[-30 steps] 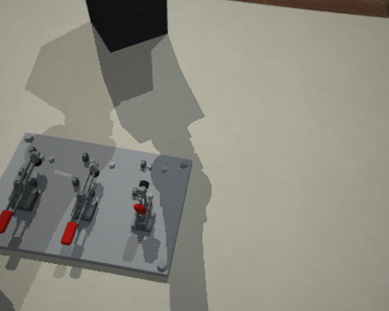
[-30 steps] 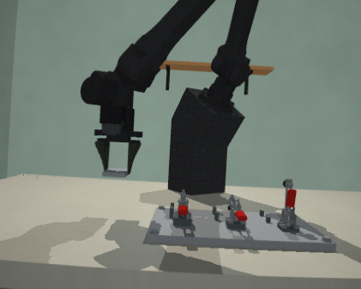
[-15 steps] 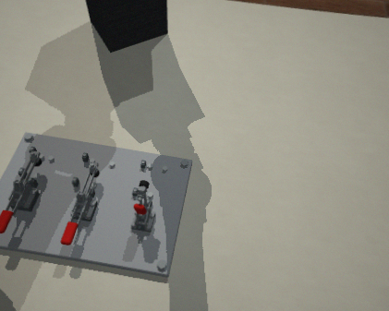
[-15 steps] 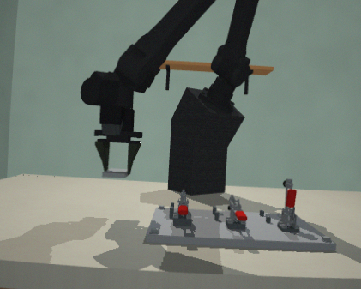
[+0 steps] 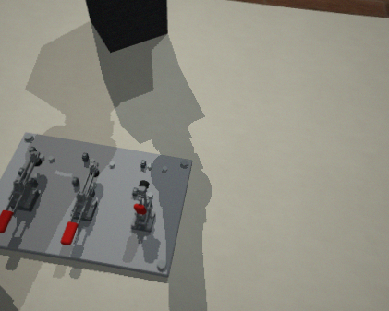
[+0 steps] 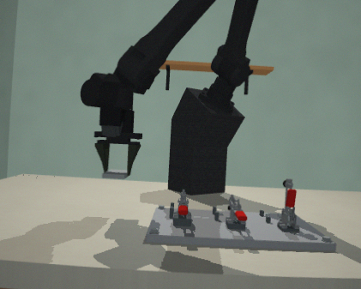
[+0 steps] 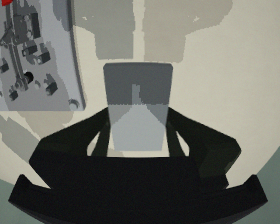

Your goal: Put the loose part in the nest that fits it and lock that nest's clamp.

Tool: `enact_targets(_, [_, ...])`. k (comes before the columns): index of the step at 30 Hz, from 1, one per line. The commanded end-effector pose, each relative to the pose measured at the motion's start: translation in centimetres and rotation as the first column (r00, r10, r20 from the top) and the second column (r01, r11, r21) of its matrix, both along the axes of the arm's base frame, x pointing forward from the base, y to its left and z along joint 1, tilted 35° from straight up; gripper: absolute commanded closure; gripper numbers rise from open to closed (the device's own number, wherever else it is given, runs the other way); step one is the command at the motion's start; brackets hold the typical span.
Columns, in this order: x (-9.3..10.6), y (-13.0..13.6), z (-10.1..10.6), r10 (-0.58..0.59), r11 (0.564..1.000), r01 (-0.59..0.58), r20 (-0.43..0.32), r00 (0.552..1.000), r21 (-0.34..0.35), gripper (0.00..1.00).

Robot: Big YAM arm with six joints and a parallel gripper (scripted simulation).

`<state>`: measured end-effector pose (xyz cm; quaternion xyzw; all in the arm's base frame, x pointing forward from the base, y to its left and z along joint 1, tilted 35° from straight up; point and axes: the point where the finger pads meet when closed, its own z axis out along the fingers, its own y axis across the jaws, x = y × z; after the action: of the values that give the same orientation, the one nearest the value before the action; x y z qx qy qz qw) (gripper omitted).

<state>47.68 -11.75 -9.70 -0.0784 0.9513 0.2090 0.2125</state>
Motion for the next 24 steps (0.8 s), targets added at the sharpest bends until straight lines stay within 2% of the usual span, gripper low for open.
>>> enact_targets(1, [-0.17, -1.78, -0.13, -0.041, 0.999, 0.041, 0.011, 0.999, 0.001, 1.00])
enact_targets(24, [-0.09, -1.79, -0.22, -0.041, 0.999, 0.041, 0.016, 0.999, -0.002, 1.00])
